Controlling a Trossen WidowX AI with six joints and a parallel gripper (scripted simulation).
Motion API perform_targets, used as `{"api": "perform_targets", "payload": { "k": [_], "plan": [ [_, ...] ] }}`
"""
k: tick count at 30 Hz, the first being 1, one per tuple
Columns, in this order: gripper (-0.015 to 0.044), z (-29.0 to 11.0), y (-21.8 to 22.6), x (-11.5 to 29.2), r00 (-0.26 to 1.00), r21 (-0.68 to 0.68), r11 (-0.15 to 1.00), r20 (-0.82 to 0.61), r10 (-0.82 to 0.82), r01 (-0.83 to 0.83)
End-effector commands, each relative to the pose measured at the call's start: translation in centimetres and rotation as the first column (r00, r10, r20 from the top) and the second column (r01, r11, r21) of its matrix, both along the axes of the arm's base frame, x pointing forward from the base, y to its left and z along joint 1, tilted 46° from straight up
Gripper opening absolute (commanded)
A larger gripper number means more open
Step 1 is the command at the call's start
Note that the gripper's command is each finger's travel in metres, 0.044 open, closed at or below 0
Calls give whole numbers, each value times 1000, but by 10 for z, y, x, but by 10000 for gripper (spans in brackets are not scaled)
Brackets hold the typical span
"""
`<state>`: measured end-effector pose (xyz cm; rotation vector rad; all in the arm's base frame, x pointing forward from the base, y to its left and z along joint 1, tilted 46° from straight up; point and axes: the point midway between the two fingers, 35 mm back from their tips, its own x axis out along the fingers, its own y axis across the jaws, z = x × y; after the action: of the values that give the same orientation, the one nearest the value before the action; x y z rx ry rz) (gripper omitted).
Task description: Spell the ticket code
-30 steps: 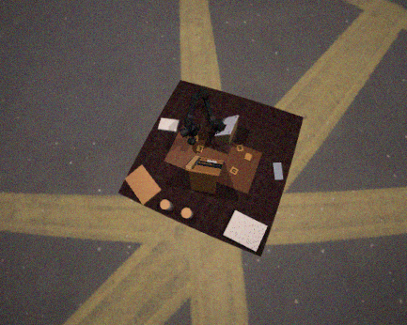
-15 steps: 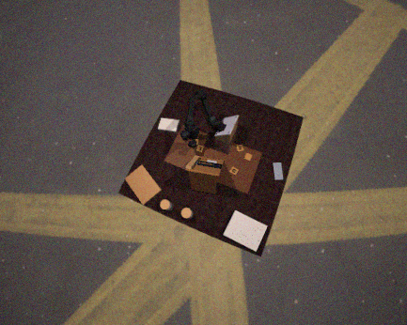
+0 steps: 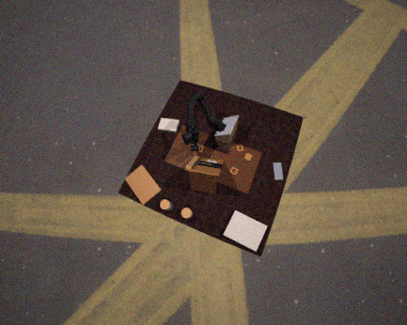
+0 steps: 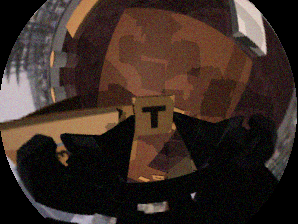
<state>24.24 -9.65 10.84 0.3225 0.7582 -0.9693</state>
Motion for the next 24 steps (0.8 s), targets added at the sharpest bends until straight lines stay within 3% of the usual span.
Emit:
{"api": "perform_targets", "payload": {
  "k": [1,24],
  "plan": [
    [0,-1,21,14,996,10,996,5,91,-91],
    [0,-14,128,55,882,-1,882,-14,471,-471]
  ]
}}
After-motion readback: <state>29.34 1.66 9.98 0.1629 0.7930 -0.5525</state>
